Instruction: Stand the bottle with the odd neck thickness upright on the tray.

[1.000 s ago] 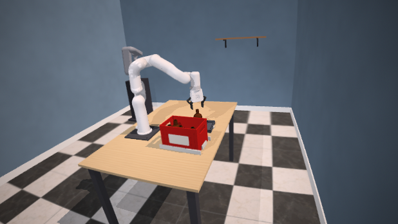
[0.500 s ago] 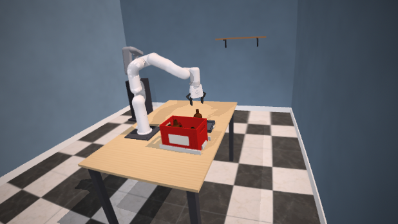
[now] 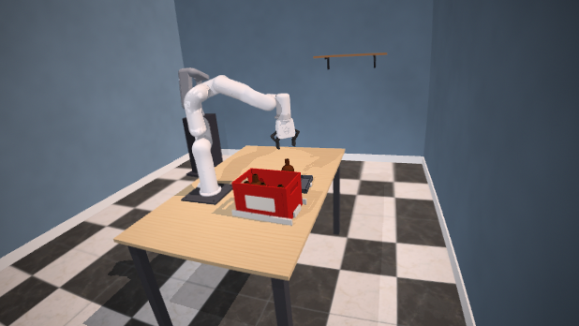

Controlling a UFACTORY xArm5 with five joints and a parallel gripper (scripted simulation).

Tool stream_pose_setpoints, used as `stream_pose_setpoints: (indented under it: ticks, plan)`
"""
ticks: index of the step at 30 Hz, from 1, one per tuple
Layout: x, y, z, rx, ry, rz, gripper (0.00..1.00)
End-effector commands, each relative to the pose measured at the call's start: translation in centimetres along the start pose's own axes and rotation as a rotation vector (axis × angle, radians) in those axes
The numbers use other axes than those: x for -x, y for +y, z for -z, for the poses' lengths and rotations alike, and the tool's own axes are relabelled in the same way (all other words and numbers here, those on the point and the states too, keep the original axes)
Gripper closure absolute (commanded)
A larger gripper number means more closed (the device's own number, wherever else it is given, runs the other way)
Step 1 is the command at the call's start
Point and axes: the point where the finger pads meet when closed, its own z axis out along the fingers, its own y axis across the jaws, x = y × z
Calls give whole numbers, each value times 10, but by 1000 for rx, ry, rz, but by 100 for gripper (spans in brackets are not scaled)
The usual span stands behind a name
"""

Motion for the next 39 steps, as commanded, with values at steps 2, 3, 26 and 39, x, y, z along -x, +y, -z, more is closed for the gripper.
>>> stream_pose_setpoints:
  ticks: [2, 3, 26, 39]
  plan:
    - [0, 1, 5, 4, -1, 0, 0]
    - [0, 1, 5, 4, -1, 0, 0]
    - [0, 1, 6, 4, -1, 0, 100]
    - [0, 1, 6, 4, -1, 0, 100]
